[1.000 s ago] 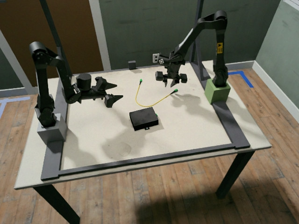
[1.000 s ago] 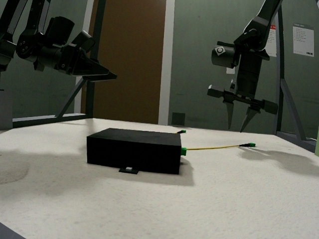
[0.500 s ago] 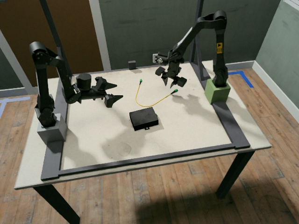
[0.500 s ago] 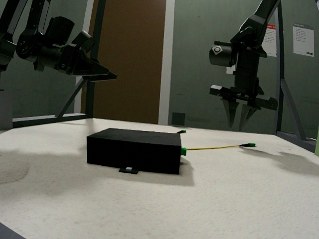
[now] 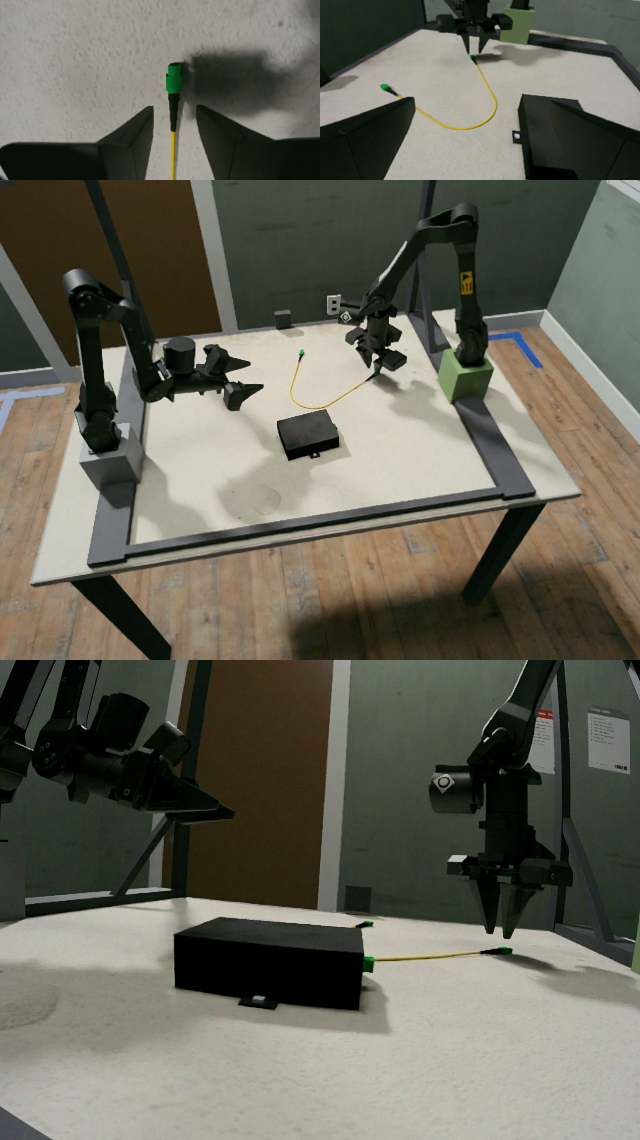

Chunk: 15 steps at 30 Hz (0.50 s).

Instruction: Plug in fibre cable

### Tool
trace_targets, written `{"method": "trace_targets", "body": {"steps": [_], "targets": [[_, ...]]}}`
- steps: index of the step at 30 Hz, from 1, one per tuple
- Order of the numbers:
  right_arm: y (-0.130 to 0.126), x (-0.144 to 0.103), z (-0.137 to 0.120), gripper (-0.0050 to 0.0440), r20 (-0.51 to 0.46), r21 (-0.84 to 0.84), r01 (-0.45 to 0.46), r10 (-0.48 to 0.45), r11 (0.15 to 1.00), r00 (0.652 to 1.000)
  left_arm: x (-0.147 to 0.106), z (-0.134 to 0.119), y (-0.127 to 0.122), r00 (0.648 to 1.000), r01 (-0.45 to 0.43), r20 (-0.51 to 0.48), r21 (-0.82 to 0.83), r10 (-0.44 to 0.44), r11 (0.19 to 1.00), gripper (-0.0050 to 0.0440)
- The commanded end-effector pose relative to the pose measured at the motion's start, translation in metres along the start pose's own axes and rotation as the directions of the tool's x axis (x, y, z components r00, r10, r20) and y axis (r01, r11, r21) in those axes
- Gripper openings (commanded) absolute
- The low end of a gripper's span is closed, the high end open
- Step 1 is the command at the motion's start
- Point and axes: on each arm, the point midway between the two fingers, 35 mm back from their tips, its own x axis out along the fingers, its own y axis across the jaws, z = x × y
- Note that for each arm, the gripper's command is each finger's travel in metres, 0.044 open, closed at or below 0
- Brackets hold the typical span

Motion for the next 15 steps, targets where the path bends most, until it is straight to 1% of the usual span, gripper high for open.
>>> {"method": "trace_targets", "body": {"steps": [1,9,14,15], "targets": [[0.001,0.000,0.006,0.0440,0.018,0.003,-0.002,0.002,1.000,1.000,0.005,0.003,0.000,1.000,0.000,0.003,0.011,0.000,1.000,0.0146],[0.001,0.000,0.006,0.0440,0.018,0.003,-0.002,0.002,1.000,1.000,0.021,0.004,-0.001,1.000,0.000,0.003,0.010,0.000,1.000,0.0146],[0.001,0.000,0.006,0.0440,0.018,0.003,-0.002,0.002,1.000,1.000,0.021,0.002,0.001,1.000,-0.004,0.000,0.010,0.004,1.000,0.0146],[0.001,0.000,0.006,0.0440,0.018,0.003,-0.002,0.002,1.000,1.000,0.021,0.002,0.001,1.000,-0.004,0.000,0.010,0.004,1.000,0.0122]]}}
